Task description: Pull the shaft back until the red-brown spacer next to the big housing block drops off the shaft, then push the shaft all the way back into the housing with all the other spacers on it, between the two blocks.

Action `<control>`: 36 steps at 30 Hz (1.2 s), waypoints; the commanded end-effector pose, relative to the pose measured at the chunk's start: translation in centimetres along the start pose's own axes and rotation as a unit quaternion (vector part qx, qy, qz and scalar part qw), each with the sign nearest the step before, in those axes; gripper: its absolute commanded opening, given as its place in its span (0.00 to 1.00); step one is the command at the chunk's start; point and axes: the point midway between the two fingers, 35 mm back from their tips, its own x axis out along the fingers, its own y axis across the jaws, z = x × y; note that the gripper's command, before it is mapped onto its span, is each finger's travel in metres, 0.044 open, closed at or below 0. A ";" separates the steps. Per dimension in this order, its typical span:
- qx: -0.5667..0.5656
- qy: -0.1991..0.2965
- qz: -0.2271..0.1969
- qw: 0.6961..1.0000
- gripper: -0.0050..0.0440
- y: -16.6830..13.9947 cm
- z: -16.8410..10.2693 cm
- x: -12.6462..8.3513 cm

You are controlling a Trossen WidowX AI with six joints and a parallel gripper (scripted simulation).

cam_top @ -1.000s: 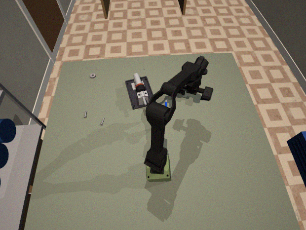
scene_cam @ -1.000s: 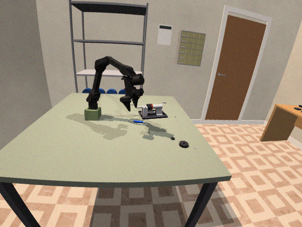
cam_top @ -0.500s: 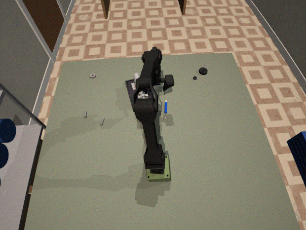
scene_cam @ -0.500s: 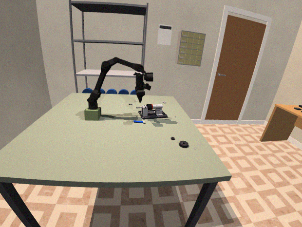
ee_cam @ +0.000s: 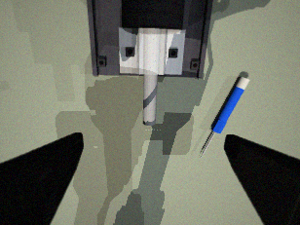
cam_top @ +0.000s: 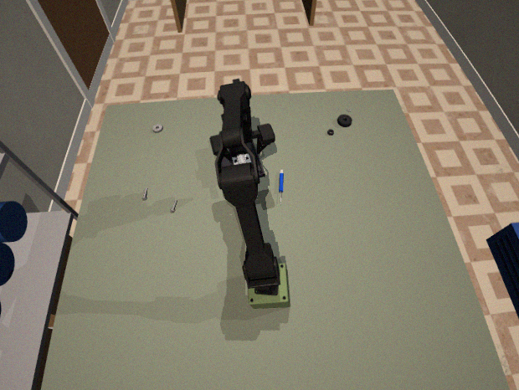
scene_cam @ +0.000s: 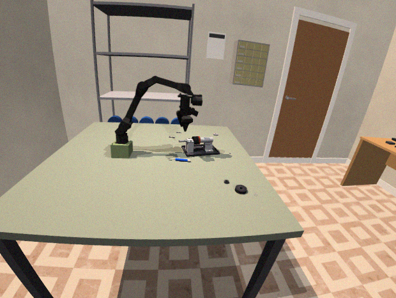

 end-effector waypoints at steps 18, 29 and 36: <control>-0.003 -0.019 -0.003 1.000 1.00 0.1 0.3 -1.3; -0.003 -0.019 -0.003 1.000 1.00 0.1 0.3 -1.3; 0.005 -0.078 -0.002 0.997 1.00 -0.2 0.6 0.2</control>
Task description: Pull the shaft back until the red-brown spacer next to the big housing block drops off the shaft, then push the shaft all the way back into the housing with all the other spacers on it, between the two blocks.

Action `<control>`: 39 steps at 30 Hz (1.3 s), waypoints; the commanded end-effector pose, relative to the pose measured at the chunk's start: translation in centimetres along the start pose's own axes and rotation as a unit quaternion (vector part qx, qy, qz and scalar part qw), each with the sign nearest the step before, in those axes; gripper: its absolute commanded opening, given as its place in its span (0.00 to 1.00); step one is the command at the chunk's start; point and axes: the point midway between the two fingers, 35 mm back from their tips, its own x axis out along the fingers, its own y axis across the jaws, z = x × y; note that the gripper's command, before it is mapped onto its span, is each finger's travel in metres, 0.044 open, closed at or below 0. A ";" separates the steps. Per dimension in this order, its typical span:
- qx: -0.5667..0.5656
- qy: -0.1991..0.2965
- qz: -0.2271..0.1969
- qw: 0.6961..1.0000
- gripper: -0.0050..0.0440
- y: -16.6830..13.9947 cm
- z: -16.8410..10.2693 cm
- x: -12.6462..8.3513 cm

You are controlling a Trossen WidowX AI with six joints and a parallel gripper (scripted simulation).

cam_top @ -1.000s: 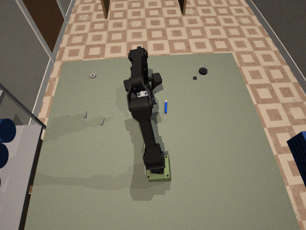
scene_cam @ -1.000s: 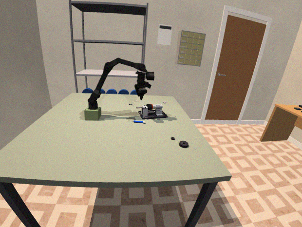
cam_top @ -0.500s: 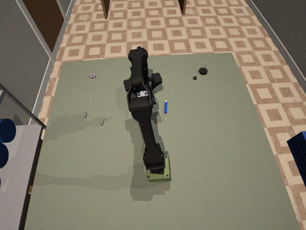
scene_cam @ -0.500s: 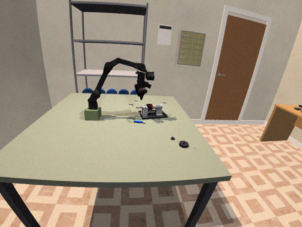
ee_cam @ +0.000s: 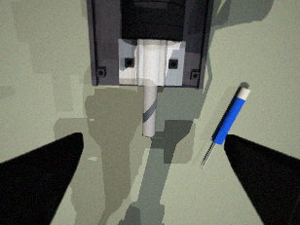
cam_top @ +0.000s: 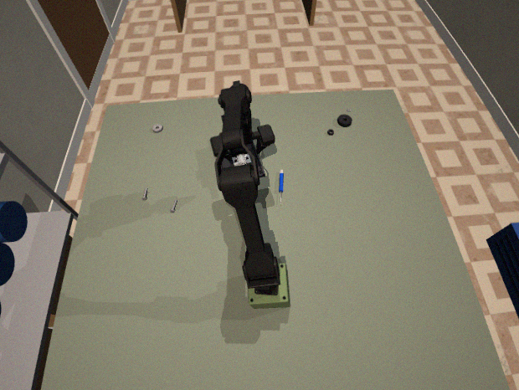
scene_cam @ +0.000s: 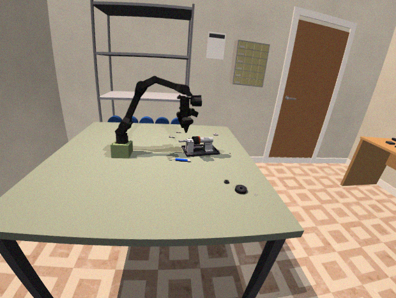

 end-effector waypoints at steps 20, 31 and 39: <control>0.014 -0.182 -0.001 0.983 1.00 -0.6 -0.9 3.3; 0.012 -0.273 0.000 0.962 1.00 -0.4 -2.6 5.1; 0.008 -0.327 0.000 0.945 1.00 -0.2 -3.9 5.7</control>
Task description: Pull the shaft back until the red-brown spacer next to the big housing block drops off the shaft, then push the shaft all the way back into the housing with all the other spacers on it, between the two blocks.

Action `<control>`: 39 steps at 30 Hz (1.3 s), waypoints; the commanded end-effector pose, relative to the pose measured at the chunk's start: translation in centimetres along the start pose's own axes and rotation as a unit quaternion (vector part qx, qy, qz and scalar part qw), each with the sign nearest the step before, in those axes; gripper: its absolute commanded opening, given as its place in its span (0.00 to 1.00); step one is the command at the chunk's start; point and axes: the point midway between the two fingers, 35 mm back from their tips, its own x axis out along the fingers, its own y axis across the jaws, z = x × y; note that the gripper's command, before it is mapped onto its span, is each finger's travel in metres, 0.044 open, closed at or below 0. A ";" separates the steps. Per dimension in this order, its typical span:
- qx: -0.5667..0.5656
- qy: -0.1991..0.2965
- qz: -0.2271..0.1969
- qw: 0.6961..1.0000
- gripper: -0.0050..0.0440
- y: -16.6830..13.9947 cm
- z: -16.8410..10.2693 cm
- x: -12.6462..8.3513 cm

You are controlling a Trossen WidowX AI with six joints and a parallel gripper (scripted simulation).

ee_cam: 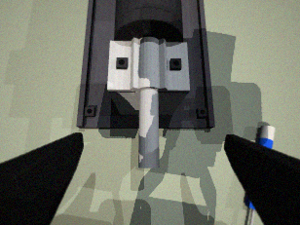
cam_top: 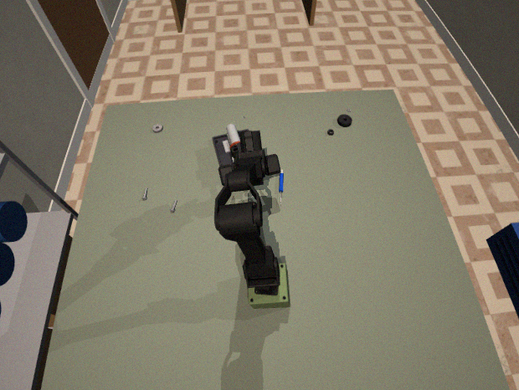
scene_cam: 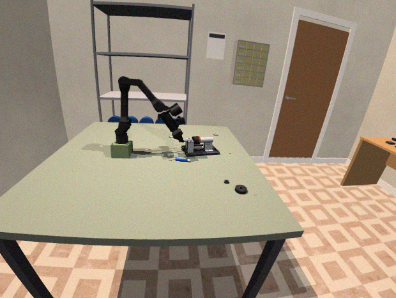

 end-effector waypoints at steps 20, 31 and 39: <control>-0.007 -0.104 -0.001 0.995 1.00 0.4 -0.8 -1.4; -0.007 -0.102 -0.001 0.995 1.00 0.3 -0.7 -1.2; -0.007 -0.102 -0.001 0.995 1.00 0.3 -0.3 -0.3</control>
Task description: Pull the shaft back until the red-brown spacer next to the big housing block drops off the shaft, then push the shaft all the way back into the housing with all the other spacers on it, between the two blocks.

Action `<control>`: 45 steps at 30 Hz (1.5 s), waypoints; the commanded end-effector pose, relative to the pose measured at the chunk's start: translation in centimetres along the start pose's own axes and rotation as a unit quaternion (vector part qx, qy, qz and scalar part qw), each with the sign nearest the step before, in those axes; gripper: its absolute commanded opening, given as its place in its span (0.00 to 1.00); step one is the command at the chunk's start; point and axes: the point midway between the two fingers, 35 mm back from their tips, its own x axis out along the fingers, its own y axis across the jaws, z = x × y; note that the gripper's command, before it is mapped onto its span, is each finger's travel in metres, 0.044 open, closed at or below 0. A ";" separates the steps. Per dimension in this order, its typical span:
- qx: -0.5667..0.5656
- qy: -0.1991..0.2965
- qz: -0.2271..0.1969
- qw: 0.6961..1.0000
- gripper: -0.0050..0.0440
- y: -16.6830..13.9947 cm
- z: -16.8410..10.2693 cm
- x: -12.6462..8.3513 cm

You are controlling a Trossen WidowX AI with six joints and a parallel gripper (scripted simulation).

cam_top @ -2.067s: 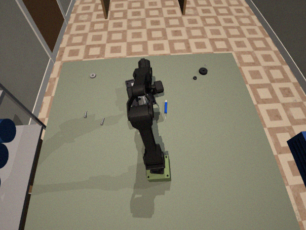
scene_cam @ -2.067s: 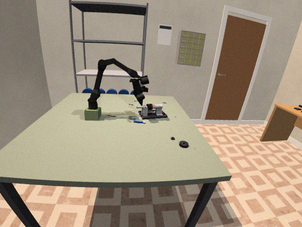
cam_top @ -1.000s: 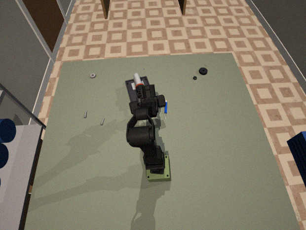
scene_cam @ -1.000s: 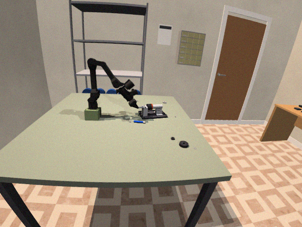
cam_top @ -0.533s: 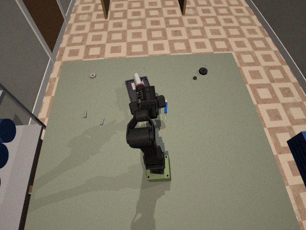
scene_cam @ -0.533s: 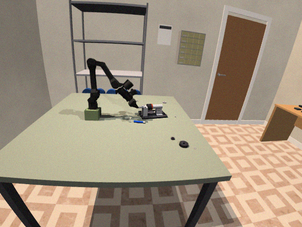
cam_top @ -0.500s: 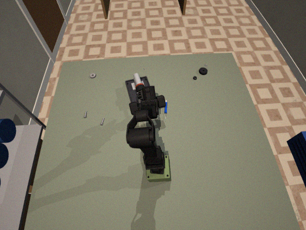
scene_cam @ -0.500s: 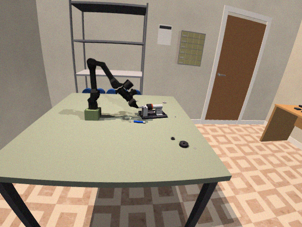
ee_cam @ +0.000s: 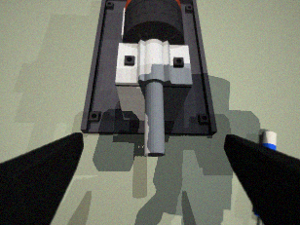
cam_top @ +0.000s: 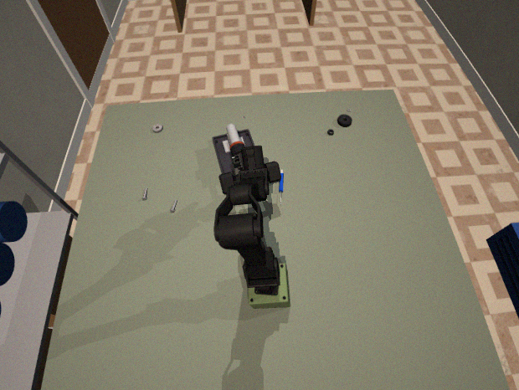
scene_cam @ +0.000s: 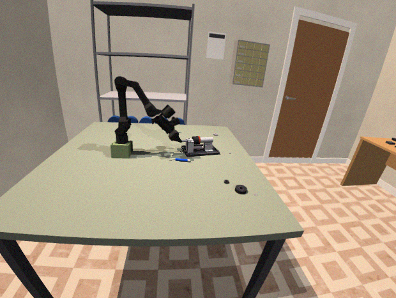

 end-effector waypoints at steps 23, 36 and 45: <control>-0.001 -0.015 -0.002 1.000 1.00 -0.1 1.4 3.7; -0.002 -0.015 -0.002 1.000 1.00 -0.1 1.3 3.5; -0.002 -0.015 -0.002 1.000 1.00 -0.1 1.3 3.5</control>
